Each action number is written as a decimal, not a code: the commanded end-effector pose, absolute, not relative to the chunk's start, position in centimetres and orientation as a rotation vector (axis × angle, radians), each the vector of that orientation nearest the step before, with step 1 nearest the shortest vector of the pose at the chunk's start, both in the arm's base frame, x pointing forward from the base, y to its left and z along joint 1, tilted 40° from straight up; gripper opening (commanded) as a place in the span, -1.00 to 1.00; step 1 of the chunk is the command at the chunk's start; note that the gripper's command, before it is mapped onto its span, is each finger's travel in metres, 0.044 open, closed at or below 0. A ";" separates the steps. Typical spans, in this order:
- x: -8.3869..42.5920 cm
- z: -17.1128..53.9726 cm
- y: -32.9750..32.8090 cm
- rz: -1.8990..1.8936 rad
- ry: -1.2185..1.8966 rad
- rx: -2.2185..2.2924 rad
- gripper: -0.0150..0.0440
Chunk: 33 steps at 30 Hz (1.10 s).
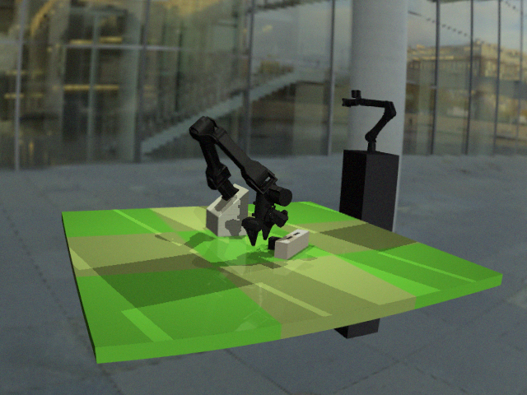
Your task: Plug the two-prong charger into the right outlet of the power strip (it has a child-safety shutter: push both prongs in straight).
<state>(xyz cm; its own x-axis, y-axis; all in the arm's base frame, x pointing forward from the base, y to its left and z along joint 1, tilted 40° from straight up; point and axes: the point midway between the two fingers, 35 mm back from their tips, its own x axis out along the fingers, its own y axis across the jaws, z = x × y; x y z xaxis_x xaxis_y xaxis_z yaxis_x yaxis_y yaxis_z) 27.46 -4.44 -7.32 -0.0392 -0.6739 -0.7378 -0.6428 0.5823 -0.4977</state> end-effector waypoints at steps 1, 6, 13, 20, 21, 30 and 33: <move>27.0 -7.1 -4.7 -0.035 1.726 -1.100 1.00; 27.6 -6.3 -3.3 0.033 1.621 -1.053 1.00; 28.5 -3.0 0.7 0.235 1.261 -0.986 1.00; 28.6 -2.2 1.5 0.274 1.180 -0.981 1.00; 28.6 -2.2 1.5 0.274 1.180 -0.981 1.00; 28.6 -2.2 1.5 0.274 1.180 -0.981 1.00; 28.6 -2.2 1.5 0.274 1.180 -0.981 1.00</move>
